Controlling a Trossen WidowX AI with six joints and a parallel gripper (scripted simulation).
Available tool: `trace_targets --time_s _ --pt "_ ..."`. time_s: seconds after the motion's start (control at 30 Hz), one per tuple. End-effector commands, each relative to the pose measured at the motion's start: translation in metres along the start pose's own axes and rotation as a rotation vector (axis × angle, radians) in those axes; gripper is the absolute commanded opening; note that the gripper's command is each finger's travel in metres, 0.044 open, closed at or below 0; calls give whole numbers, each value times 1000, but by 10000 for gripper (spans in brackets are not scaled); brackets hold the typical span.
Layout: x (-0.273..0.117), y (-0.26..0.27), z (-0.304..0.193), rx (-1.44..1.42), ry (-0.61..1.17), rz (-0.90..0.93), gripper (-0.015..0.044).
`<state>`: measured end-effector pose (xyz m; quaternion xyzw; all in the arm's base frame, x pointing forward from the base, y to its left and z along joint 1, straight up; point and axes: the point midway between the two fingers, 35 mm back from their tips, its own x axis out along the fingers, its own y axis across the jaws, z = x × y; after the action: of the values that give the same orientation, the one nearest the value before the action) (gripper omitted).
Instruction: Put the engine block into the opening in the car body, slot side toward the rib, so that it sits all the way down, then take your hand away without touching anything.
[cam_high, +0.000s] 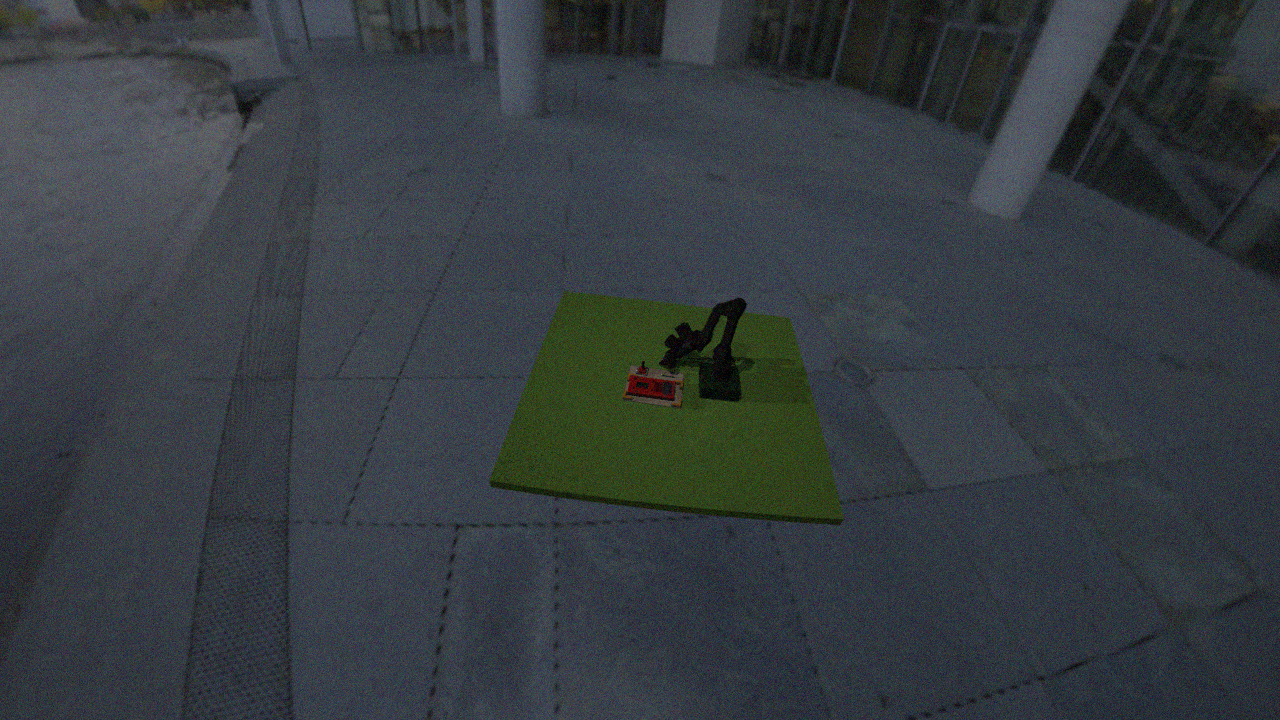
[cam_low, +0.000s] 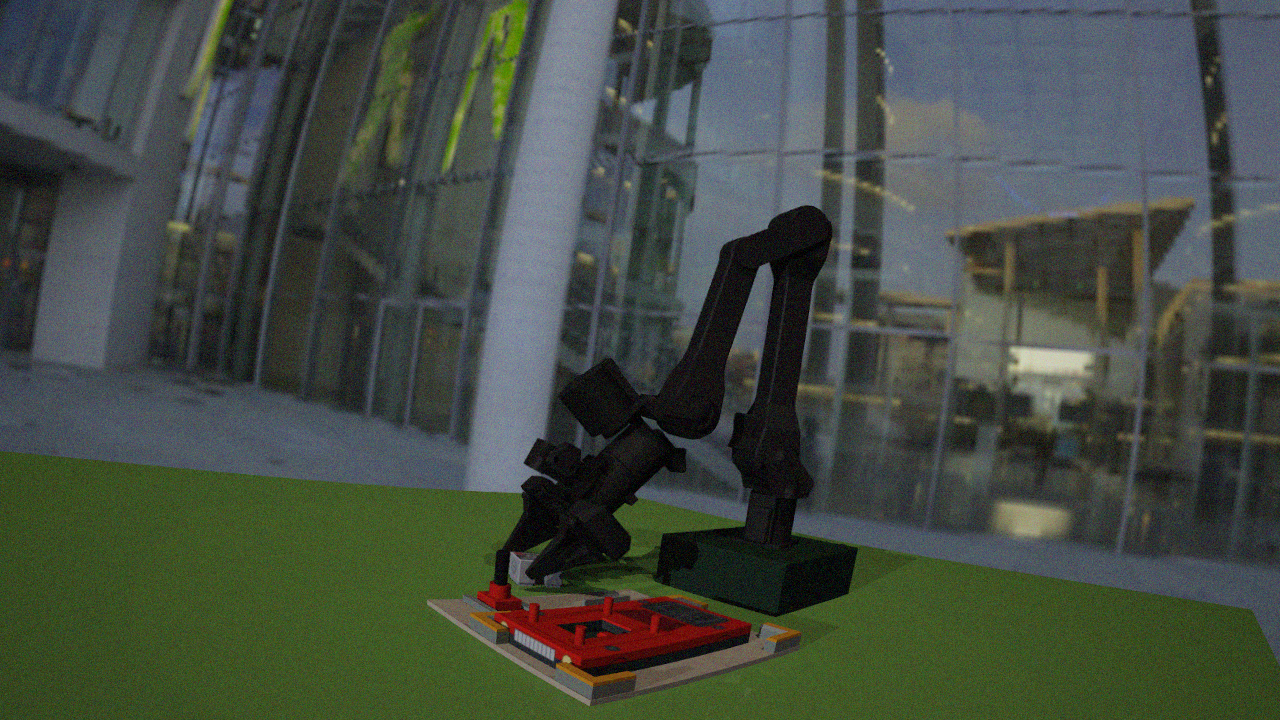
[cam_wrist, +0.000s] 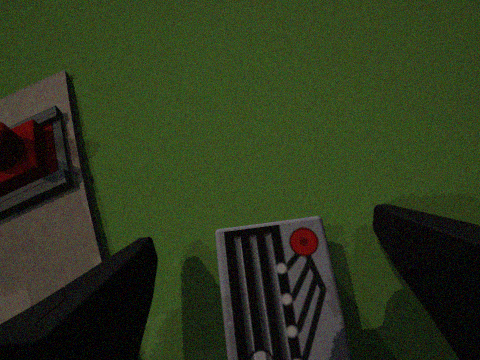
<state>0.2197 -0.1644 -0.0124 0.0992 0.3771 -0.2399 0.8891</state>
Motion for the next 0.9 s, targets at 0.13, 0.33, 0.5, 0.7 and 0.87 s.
trace_targets --time_s 0.13,0.33,0.5,0.7,0.87 --pt "-2 0 0 -1 6 1 440" --pt "-21 -1 1 -4 16 4 440" --pt "-42 -1 0 -5 19 5 440" --pt "-45 -1 0 -5 20 5 440" --pt "-42 -2 3 1 15 -1 440"
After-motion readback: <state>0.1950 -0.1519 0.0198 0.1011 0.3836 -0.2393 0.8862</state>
